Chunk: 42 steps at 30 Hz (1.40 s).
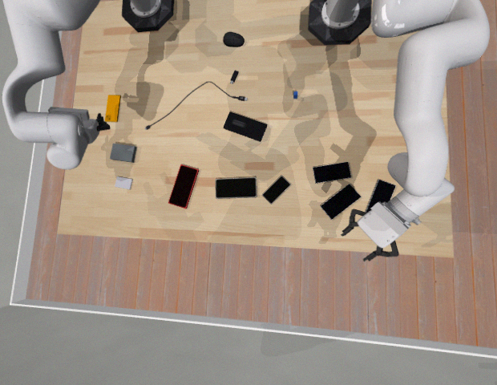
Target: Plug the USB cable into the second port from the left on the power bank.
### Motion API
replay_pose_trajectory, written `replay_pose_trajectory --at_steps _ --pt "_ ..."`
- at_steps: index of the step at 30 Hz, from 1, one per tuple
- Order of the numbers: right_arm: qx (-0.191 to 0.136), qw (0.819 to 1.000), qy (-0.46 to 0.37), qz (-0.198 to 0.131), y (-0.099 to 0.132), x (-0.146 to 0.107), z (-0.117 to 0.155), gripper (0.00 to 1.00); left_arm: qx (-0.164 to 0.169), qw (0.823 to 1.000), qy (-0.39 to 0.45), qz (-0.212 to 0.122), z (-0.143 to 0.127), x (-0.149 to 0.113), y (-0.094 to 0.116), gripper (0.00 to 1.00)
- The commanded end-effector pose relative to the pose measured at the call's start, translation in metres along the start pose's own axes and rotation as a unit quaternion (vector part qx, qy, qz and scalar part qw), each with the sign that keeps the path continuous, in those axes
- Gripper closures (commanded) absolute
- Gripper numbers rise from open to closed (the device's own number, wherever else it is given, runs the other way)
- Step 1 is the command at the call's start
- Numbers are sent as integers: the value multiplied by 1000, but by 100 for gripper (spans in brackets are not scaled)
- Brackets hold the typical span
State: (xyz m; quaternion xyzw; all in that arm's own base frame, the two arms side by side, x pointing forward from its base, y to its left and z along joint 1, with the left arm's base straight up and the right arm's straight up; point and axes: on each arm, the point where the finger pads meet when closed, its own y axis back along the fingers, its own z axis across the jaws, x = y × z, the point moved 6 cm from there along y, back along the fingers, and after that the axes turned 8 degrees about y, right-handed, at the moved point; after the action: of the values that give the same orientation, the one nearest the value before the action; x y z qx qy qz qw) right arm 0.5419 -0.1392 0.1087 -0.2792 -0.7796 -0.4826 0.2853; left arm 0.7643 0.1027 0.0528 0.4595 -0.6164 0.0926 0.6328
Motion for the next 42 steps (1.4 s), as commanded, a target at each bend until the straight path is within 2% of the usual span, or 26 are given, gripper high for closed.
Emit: replay_pose_trajectory --at_steps 1,18,19,35,42 --pt "0 1000 -1 -3 2 1 -1 0 2 1000 -2 2 -2 4 1 0" --pt "0 1000 -1 -3 2 1 -1 0 2 1000 -2 2 -2 4 1 0" --pt "0 1000 -1 -3 2 1 -1 0 2 1000 -2 2 -2 4 1 65" --pt "0 1000 -1 -3 2 1 -1 0 2 1000 -2 2 -2 4 1 65" --pt "-7 998 -57 -20 12 9 -1 0 -27 997 70 -28 30 7 -22 65"
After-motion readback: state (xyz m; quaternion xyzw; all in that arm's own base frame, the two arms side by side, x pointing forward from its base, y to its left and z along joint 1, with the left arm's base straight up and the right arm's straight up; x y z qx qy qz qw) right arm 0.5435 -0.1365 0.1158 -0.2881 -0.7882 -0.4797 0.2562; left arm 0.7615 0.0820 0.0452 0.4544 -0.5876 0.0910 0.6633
